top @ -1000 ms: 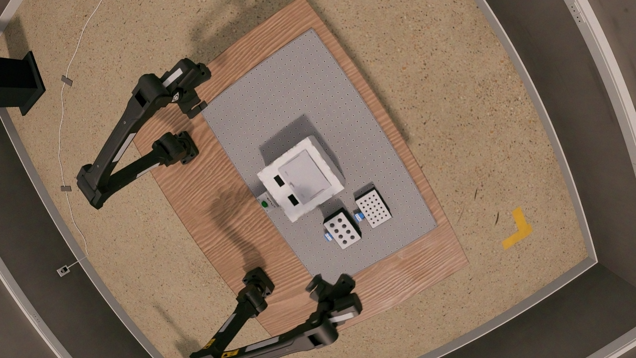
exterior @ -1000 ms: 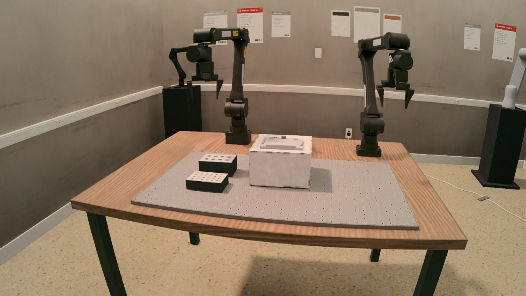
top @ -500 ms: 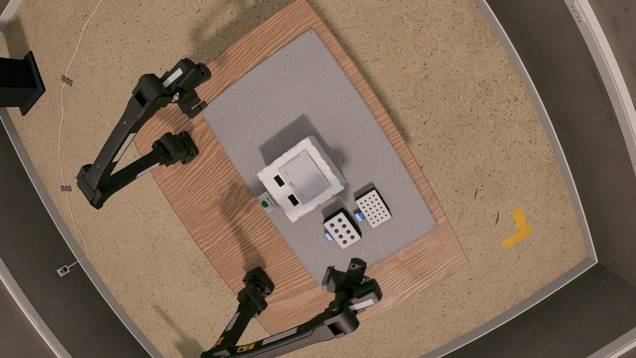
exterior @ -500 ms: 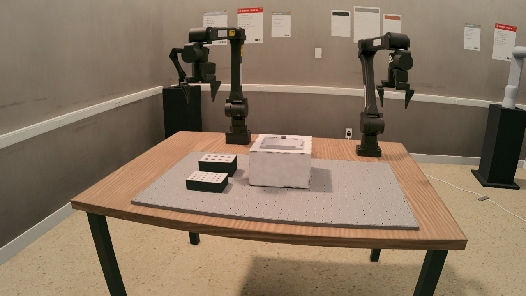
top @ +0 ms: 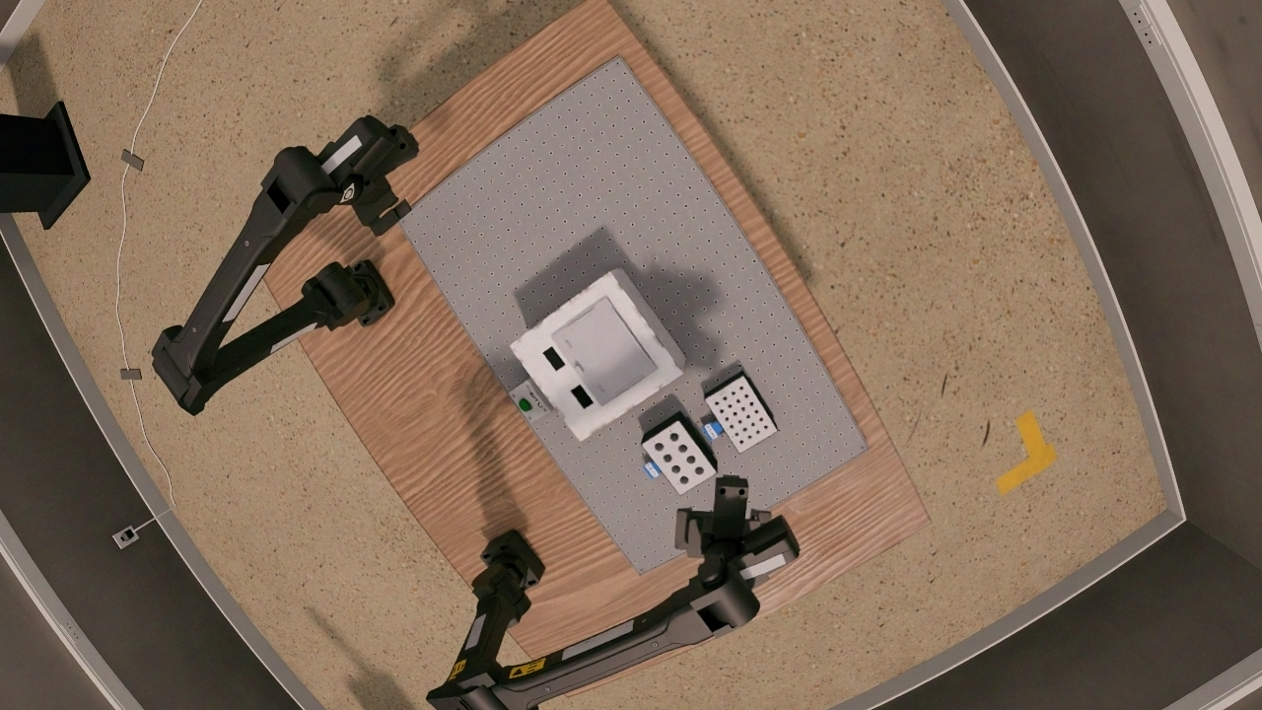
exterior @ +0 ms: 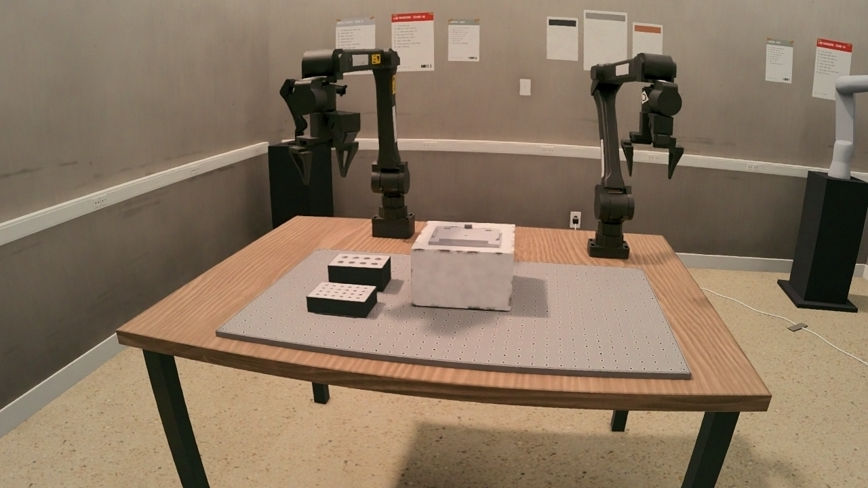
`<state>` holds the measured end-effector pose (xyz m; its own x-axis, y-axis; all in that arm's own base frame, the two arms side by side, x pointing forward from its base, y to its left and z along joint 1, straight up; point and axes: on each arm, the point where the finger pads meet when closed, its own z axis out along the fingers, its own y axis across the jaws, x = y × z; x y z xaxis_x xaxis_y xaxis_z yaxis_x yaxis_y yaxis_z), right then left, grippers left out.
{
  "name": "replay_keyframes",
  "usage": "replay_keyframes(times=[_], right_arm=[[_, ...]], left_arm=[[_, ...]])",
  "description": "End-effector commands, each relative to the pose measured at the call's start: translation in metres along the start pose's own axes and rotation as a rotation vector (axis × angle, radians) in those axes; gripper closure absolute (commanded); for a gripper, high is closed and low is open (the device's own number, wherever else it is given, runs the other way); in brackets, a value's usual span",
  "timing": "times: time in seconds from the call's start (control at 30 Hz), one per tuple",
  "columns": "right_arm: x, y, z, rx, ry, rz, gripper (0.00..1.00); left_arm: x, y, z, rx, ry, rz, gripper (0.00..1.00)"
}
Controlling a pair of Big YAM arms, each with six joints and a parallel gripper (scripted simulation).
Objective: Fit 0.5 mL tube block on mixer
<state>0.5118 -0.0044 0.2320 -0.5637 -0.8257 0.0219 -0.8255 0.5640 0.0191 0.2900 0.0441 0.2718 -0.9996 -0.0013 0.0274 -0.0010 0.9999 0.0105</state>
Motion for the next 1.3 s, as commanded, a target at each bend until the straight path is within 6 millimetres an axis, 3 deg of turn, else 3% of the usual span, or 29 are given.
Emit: replay_keyframes(times=[0.0, 0.27, 0.4, 0.57, 0.73, 0.9, 1.0, 1.13, 1.27], right_arm=[[-0.029, -0.023, -0.037, 0.069, -0.042, -0.118, 0.00], [-0.048, -0.055, -0.012, 0.022, -0.009, -0.269, 0.00], [-0.059, -0.059, -0.014, 0.027, -0.011, -0.318, 0.00], [-0.077, -0.072, -0.037, 0.066, -0.028, -0.417, 0.00], [-0.063, -0.073, -0.033, 0.069, -0.025, -0.505, 0.00], [-0.057, -0.075, -0.002, 0.082, -0.025, -0.595, 0.00], [-0.057, -0.076, -0.003, 0.088, -0.027, -0.597, 0.00], [-0.056, -0.077, 0.016, 0.105, -0.028, -0.684, 0.00], [-0.056, -0.076, 0.032, 0.114, -0.033, -0.648, 0.00]], left_arm=[[-0.011, 0.001, -0.029, -0.011, -0.085, -0.003, 0.00], [-0.009, 0.001, -0.010, -0.003, -0.027, -0.003, 0.00], [-0.009, 0.001, -0.004, -0.001, -0.011, -0.003, 0.00], [-0.006, 0.001, 0.003, 0.002, 0.010, -0.003, 0.00], [-0.004, 0.001, 0.005, 0.003, 0.016, -0.003, 0.00], [-0.003, 0.001, 0.007, 0.004, 0.021, -0.003, 0.00], [-0.005, 0.001, 0.005, 0.003, 0.015, -0.003, 0.00], [-0.008, 0.002, -0.001, 0.000, 0.000, -0.003, 0.00], [-0.011, 0.002, -0.008, -0.002, -0.016, -0.004, 0.00]])
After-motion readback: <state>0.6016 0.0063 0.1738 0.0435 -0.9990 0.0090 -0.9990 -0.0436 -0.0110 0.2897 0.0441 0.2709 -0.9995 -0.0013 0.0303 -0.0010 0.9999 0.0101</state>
